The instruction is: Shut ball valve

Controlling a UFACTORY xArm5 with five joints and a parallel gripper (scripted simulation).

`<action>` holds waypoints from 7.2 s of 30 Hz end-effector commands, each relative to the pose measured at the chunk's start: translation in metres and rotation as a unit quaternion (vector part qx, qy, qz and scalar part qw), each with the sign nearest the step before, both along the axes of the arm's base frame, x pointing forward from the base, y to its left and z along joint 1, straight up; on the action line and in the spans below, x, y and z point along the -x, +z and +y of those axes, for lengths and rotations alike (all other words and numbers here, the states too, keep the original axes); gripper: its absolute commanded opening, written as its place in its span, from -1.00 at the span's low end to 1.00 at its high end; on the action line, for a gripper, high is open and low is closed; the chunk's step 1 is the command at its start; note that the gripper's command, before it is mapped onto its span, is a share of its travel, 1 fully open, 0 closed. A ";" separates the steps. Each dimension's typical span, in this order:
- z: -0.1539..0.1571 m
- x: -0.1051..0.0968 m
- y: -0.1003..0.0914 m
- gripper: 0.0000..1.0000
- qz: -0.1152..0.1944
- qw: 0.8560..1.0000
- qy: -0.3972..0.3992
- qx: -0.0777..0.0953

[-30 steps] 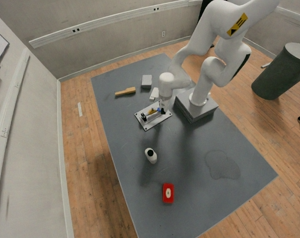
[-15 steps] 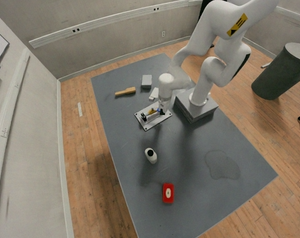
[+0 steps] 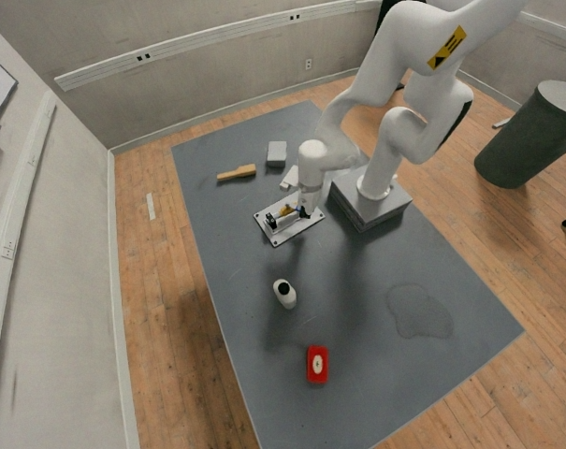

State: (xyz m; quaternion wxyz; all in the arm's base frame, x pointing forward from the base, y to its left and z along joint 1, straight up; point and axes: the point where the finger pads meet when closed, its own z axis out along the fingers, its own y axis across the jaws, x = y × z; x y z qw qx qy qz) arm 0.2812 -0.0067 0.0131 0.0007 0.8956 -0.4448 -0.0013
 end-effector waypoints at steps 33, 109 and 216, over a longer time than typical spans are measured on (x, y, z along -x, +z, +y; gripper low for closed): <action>0.009 -0.016 0.001 -1.00 -0.002 0.994 -0.106 0.000; 0.015 -0.040 0.001 -1.00 -0.002 0.964 -0.265 0.000; 0.015 -0.045 0.079 0.38 -0.002 0.956 -0.293 0.000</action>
